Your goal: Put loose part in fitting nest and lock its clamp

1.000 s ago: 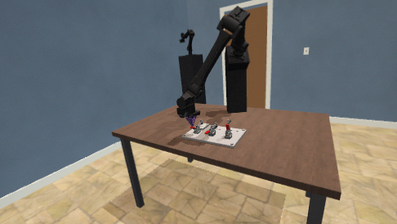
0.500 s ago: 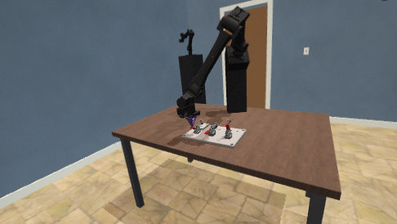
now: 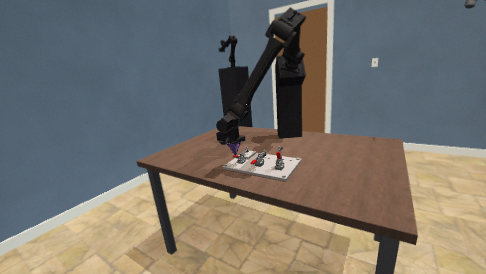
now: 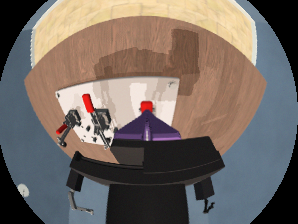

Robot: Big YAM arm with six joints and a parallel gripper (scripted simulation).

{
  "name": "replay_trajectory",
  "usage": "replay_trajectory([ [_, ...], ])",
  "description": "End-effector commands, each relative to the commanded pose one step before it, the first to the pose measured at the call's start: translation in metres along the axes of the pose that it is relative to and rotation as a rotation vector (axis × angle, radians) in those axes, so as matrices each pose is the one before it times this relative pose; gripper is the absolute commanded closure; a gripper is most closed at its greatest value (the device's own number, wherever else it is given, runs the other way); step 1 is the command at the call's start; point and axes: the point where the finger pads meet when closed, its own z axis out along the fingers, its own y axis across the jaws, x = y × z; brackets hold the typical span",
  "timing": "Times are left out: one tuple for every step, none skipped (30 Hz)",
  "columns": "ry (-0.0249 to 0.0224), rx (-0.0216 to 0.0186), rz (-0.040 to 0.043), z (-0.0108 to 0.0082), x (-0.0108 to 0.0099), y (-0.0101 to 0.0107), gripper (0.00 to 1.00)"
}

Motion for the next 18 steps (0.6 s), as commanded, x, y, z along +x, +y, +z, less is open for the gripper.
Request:
replay_trajectory([
  [-0.02912,-0.00843,-0.02104,0.00078,-0.01576,0.01168,1.0],
  [0.0,0.0,0.0,0.0,0.0,0.0,1.0],
  [0.0,0.0,0.0,0.0,0.0,0.0,1.0],
  [0.0,0.0,0.0,0.0,0.0,0.0,1.0],
  [0.0,0.0,0.0,0.0,0.0,0.0,1.0],
  [0.0,0.0,0.0,0.0,0.0,0.0,1.0],
  [0.0,0.0,0.0,0.0,0.0,0.0,1.0],
  [0.0,0.0,0.0,0.0,0.0,0.0,1.0],
  [0.0,0.0,0.0,0.0,0.0,0.0,1.0],
  [0.0,0.0,0.0,0.0,0.0,0.0,1.0],
  [0.0,0.0,0.0,0.0,0.0,0.0,1.0],
  [0.0,0.0,0.0,0.0,0.0,0.0,1.0],
  [0.00033,-0.00007,0.00018,0.00018,0.00018,0.0,1.0],
  [0.00183,-0.00037,0.00101,0.00098,0.00099,-0.00002,1.0],
  [0.00376,-0.00074,0.00197,0.00201,0.00204,-0.00006,1.0],
  [0.00422,0.00064,0.00356,0.00204,0.00257,-0.00147,1.0],
  [0.00469,0.00047,0.00343,0.00226,0.00285,-0.00158,1.0],
  [0.00252,0.0002,0.00179,0.00136,0.00153,-0.00084,1.0],
])
